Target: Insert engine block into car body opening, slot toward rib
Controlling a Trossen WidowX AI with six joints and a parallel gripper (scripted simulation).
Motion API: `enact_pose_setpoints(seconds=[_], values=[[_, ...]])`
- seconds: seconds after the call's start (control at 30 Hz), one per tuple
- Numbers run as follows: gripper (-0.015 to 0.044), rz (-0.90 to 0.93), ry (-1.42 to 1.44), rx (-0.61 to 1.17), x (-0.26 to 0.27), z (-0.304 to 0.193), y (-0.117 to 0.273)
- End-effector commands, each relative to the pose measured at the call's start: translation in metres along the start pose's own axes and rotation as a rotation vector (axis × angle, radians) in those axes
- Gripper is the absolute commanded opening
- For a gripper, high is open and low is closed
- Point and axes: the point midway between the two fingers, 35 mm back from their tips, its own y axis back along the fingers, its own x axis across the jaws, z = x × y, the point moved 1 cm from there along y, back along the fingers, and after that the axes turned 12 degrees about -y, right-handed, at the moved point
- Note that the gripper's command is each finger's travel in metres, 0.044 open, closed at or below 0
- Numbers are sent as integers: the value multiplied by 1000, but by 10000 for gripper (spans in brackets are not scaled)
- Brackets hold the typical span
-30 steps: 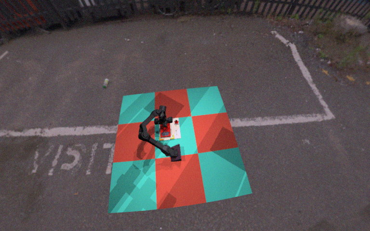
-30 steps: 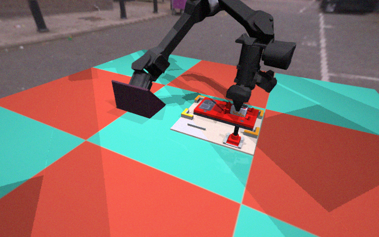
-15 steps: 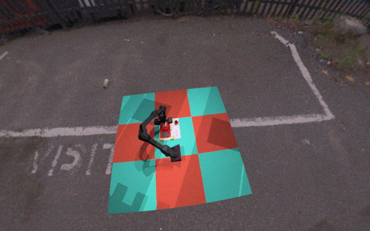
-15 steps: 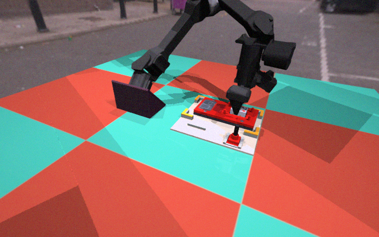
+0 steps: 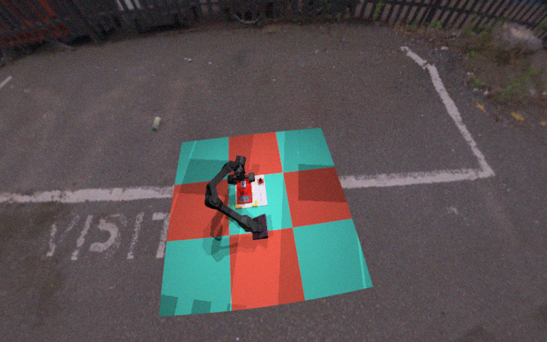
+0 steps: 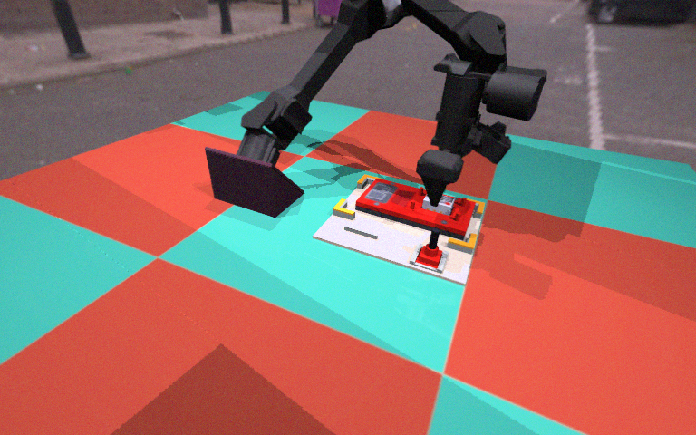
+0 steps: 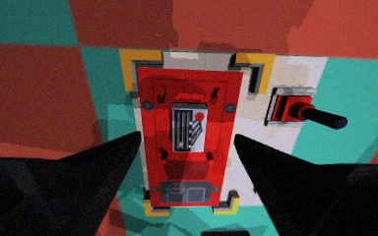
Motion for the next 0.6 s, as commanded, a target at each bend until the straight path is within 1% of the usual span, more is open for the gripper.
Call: enact_pose_setpoints(seconds=[0.0,0.57], values=[[440,0,4,0,0,0,3],[0,0,4,0,0,0,3]])
